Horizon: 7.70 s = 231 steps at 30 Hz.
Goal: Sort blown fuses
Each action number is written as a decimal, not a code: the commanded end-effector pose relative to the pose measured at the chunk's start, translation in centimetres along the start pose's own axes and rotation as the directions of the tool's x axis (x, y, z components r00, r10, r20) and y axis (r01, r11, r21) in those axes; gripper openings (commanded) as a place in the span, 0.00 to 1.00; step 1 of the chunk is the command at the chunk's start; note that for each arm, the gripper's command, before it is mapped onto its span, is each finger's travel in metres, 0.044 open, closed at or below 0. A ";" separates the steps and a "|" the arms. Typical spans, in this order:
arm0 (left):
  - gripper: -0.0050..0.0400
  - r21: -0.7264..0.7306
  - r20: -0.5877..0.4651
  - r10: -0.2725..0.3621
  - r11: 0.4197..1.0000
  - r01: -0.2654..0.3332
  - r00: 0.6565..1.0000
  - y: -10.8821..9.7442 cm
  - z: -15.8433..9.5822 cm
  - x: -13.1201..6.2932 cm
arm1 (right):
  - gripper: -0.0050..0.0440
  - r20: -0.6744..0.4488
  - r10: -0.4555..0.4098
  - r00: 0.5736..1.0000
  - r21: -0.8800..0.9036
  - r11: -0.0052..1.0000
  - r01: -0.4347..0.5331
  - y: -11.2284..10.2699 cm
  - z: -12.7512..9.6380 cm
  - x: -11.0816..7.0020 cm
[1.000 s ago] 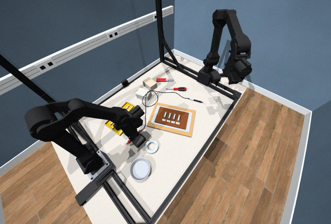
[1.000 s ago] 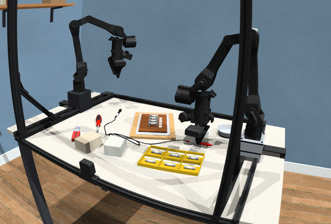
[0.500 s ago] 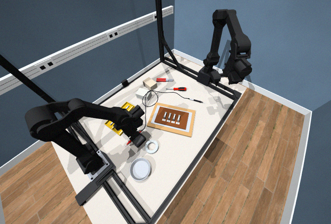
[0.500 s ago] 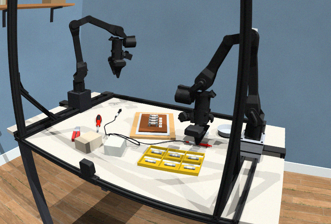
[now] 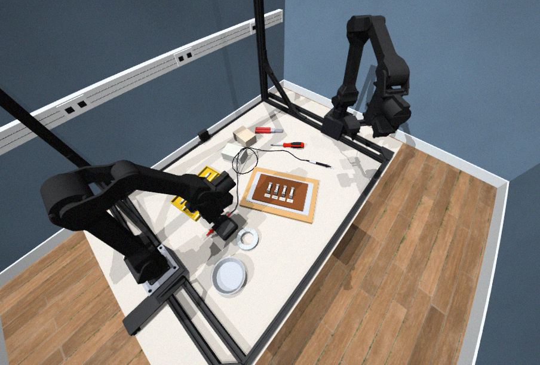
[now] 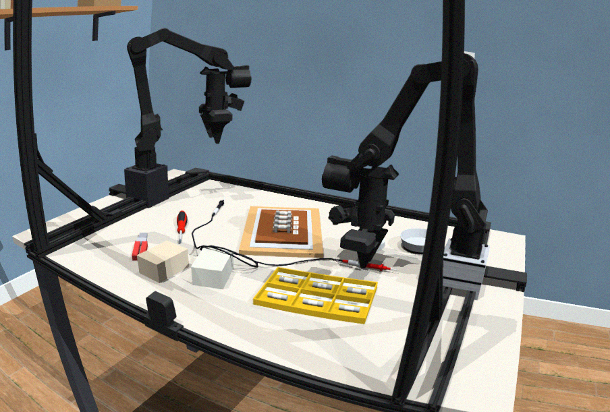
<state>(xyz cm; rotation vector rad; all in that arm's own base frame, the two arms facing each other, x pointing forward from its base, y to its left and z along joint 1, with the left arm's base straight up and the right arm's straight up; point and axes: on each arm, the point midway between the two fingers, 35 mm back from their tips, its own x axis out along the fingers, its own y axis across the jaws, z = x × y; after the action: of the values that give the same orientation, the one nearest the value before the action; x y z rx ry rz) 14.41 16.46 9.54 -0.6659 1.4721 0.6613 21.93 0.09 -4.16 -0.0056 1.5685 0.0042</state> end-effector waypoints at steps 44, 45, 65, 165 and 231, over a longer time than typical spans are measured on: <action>0.45 0.042 0.026 0.001 0.999 -0.002 1.000 -0.3 0.2 -0.4 | 0.42 0.014 0.001 1.000 0.003 1.000 -0.001 0.0 0.3 -6.1; 0.45 0.062 0.021 0.001 0.998 -0.002 1.000 -0.4 0.0 -0.2 | 0.42 0.014 0.001 1.000 0.003 1.000 -0.001 0.0 0.3 -6.1; 0.45 0.410 0.011 0.001 0.912 -0.005 1.000 -2.8 -0.5 1.6 | 0.42 0.014 0.001 1.000 0.003 1.000 -0.001 0.0 0.3 -6.1; 0.45 0.861 0.019 -0.010 -0.508 -0.022 1.000 -14.5 -2.4 8.5 | 0.42 0.014 0.001 1.000 0.003 1.000 -0.001 0.0 0.3 -6.1; 0.45 0.861 0.019 -0.009 -0.508 -0.021 1.000 -14.5 -2.3 15.8 | 0.42 0.014 0.001 1.000 0.003 1.000 -0.001 0.0 0.3 -6.1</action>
<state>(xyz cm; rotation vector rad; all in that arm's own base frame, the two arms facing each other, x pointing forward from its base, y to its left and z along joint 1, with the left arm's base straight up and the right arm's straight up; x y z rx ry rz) 23.42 5.06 -6.45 0.9723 1.3409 -0.9691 21.72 0.09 1.41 -0.0055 1.5774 0.0041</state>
